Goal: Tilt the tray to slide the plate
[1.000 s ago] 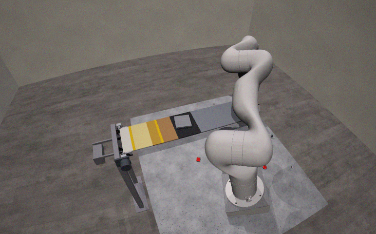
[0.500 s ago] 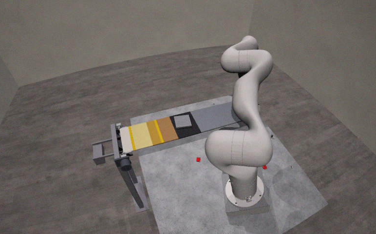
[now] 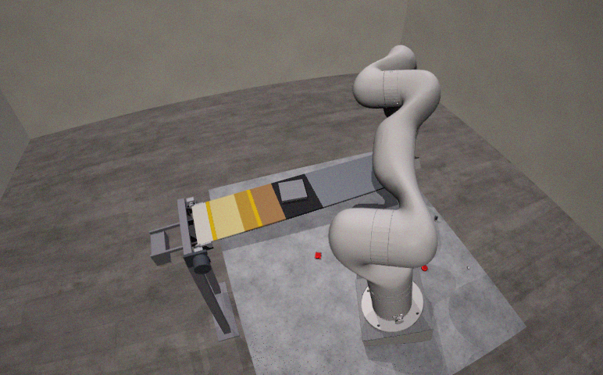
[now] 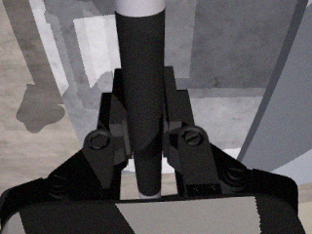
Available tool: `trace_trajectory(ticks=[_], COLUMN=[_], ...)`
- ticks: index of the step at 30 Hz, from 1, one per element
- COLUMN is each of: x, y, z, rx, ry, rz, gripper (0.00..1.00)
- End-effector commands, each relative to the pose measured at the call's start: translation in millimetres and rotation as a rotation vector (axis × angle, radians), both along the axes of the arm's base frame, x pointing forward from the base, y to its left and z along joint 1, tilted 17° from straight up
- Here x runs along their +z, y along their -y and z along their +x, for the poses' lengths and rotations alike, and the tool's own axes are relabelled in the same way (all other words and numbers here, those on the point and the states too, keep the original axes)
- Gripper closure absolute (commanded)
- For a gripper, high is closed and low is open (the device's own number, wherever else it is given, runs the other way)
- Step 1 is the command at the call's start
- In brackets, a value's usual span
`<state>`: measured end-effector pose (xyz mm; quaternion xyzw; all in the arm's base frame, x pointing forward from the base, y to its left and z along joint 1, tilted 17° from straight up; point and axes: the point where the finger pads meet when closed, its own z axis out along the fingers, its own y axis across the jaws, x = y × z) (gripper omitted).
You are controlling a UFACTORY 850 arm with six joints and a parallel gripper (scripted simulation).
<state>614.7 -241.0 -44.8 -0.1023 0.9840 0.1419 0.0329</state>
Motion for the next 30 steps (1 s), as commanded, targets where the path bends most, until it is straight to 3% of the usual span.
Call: trace_trajectory(ticks=[1, 3, 4, 18, 30], x=[26, 26, 41, 113, 129], y=[6, 6, 9, 19, 21], z=[0, 0, -1, -6, -8], rx=[-0.001, -0.001, -0.001, -0.001, -0.001], ry=[0.003, 0.003, 0.003, 0.003, 0.003], rz=[-0.002, -0.002, -0.002, -0.002, -0.002], gripper=[1.00, 1.00, 1.00, 1.00, 1.00])
